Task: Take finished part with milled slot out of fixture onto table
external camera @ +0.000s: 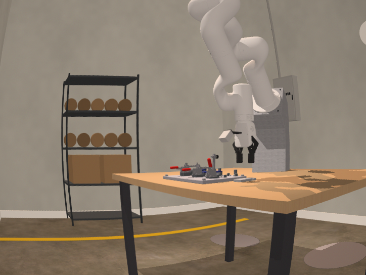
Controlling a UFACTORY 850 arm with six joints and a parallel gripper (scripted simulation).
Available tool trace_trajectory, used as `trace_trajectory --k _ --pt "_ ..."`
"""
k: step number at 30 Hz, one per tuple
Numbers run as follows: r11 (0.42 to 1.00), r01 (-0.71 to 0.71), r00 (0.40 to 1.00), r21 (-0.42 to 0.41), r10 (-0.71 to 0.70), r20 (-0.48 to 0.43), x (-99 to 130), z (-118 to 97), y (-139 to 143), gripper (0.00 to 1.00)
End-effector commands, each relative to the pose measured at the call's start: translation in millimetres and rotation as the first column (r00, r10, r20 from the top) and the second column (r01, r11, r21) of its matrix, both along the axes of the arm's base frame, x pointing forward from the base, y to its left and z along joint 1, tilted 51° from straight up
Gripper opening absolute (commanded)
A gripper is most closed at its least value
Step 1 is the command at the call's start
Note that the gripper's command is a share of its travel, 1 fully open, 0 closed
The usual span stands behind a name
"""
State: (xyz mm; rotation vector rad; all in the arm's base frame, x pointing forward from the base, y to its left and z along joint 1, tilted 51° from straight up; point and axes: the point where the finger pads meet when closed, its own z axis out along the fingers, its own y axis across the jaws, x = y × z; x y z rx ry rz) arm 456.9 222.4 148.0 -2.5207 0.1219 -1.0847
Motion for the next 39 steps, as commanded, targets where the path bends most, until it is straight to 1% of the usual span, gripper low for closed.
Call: trace_trajectory --k 1,9,32,39 --pt "1.0 0.0 1.0 0.0 0.0 0.0 -13 12 -6 0.81" --pt "1.0 0.0 1.0 0.0 0.0 0.0 -22 20 -10 0.81" --pt "1.0 0.0 1.0 0.0 0.0 0.0 -23 21 -10 0.81" --pt "1.0 0.0 1.0 0.0 0.0 0.0 -28 26 -13 0.81"
